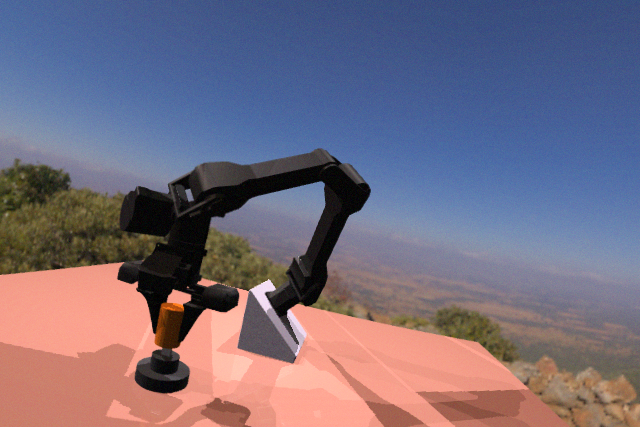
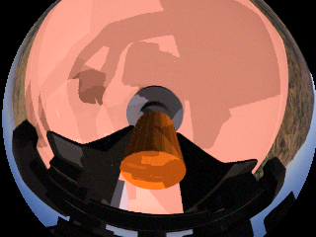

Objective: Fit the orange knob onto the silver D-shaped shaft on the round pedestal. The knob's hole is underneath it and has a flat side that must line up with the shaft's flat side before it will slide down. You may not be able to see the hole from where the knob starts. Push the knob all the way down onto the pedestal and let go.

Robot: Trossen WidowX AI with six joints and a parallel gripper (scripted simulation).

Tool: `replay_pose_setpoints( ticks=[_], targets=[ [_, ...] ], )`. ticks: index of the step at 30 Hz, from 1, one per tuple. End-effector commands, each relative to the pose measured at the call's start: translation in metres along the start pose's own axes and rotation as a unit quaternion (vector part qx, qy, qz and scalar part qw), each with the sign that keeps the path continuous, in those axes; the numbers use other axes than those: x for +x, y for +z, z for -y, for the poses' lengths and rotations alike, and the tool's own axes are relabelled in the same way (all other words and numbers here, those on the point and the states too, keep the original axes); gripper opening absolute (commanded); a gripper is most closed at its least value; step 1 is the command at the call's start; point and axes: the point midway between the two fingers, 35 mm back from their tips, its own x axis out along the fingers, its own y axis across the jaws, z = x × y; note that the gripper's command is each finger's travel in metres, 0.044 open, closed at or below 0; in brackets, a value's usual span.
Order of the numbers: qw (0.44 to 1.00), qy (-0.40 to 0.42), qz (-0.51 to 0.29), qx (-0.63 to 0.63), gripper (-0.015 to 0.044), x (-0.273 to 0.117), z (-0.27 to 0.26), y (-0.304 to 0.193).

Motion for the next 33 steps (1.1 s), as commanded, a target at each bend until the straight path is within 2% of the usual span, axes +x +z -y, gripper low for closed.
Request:
replay_pose_setpoints(
  ticks=[1, 33],
  targets=[
    [1.0, 0.0, 0.001, -0.005, 0.0, 0.0, -0.0005, 0.0002],
    [1.0, 0.0, 0.001, -0.018, 0.0, -0.0025, -0.0012, 0.0005]
  ],
)
